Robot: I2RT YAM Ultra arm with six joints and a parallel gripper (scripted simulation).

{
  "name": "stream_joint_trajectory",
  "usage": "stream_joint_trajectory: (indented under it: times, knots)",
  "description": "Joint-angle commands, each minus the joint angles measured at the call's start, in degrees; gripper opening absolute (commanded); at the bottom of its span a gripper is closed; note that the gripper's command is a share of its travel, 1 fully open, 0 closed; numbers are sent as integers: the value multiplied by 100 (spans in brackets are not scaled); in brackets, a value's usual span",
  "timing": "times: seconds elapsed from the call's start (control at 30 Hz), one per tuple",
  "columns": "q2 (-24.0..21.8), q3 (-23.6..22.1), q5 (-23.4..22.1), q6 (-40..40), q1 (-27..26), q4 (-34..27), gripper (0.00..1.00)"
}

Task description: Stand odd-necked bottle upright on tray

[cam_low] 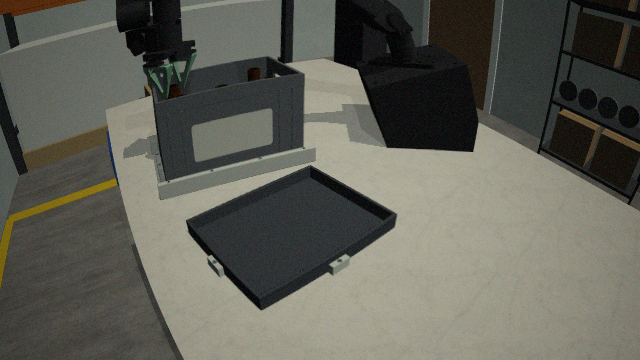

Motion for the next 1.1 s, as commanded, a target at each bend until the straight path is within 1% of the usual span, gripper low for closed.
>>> stream_joint_trajectory:
  times: [0.0,0.77,0.8,1.07]
  knots:
    - [-211,93,7,-17,-28,238,61]
    - [-211,93,7,-17,-28,238,61]
    - [-211,93,7,-17,-28,238,0]
    - [-207,95,30,-14,-21,240,0]
